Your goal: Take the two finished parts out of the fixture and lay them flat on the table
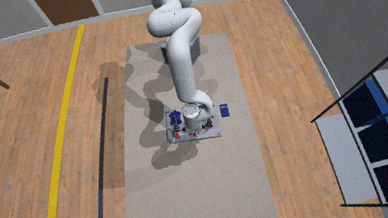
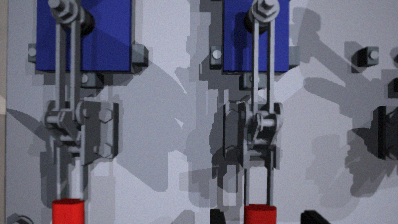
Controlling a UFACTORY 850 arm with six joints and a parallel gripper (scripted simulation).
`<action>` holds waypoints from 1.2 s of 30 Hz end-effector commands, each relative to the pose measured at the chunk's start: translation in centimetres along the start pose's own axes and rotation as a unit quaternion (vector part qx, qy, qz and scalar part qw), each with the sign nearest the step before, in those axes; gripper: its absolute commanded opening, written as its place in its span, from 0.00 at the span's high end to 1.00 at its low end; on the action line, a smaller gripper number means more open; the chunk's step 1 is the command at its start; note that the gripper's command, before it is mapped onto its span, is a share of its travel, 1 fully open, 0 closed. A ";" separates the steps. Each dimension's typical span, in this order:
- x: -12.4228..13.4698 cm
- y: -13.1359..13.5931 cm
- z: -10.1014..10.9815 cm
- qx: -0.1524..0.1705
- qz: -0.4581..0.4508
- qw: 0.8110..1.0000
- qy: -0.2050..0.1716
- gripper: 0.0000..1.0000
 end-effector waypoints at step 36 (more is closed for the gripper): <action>0.2 0.0 -2.0 0.000 0.000 1.000 -0.001 1.00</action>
Point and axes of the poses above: the point where the finger pads meet when closed, its own z axis back along the fingers, its own y axis across the jaws, x = y × z, the point moved 8 cm from there along z, back along the fingers, and after that the axes turned 10 degrees about z, right-handed, at the moved point
